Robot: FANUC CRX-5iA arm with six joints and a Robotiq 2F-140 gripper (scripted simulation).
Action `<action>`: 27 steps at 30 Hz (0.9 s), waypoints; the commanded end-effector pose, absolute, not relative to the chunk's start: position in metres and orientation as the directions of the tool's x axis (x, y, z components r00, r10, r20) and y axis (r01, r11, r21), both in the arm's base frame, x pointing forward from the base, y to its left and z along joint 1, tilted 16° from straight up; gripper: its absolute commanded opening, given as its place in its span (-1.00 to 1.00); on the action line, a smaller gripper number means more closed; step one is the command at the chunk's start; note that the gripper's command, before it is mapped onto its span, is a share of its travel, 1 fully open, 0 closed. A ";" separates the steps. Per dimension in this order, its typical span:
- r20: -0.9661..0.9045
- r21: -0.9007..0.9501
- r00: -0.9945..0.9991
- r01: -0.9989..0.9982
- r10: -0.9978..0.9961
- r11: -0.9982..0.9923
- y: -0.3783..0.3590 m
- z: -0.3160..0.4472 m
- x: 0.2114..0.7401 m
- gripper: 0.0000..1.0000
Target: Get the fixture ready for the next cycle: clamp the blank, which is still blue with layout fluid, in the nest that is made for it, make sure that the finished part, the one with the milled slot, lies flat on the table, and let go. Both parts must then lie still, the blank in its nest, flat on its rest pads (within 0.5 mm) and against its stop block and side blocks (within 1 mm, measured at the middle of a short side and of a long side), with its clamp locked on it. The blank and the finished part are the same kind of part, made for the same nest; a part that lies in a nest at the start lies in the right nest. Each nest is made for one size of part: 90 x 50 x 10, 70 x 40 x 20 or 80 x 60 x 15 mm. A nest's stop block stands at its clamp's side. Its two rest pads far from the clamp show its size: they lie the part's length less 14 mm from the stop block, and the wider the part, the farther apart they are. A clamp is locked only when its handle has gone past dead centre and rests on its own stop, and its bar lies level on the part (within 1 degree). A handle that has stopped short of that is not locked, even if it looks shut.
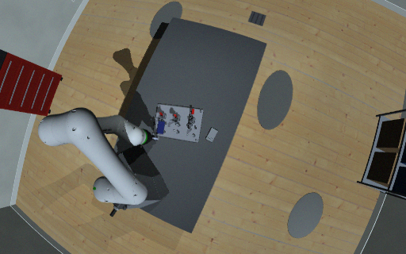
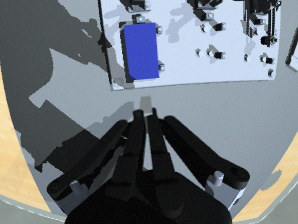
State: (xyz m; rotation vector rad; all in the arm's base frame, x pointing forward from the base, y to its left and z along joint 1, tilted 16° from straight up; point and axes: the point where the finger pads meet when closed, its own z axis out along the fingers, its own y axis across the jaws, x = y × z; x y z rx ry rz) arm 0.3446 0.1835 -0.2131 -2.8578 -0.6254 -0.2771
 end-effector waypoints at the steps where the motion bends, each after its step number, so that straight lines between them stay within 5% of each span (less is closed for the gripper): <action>1: 0.225 -0.157 0.893 0.429 0.391 -0.890 0.185 -0.220 0.346 -1.00; 27: 0.225 -0.157 0.893 0.429 0.391 -0.890 0.191 -0.243 0.349 -1.00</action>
